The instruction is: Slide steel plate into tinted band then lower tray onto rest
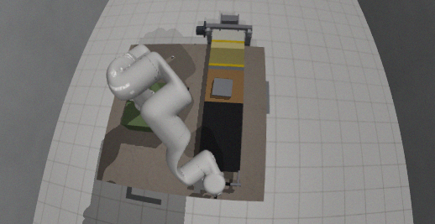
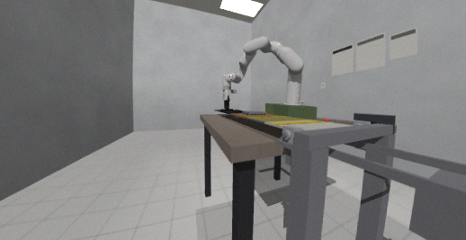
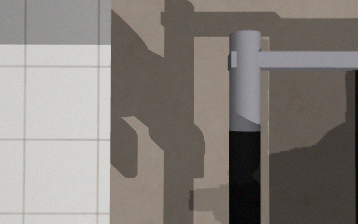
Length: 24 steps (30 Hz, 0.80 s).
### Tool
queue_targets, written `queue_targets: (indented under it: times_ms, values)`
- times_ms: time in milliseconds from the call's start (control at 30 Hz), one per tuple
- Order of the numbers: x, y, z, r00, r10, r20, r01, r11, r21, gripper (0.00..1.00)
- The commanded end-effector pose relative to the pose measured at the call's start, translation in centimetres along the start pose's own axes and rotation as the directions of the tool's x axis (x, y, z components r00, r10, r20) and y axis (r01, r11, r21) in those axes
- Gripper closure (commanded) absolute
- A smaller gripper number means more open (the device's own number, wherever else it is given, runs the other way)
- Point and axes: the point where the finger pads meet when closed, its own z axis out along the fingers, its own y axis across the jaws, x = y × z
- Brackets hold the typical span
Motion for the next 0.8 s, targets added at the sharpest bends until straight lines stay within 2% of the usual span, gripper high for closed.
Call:
queue_targets:
  times_ms: [0,767]
  values:
    - [-0.1,-0.1,0.2,1.000,0.000,0.003,0.000,1.000,0.003,0.59]
    - [-0.1,-0.1,3.6,1.000,0.000,0.003,0.000,1.000,0.003,0.59]
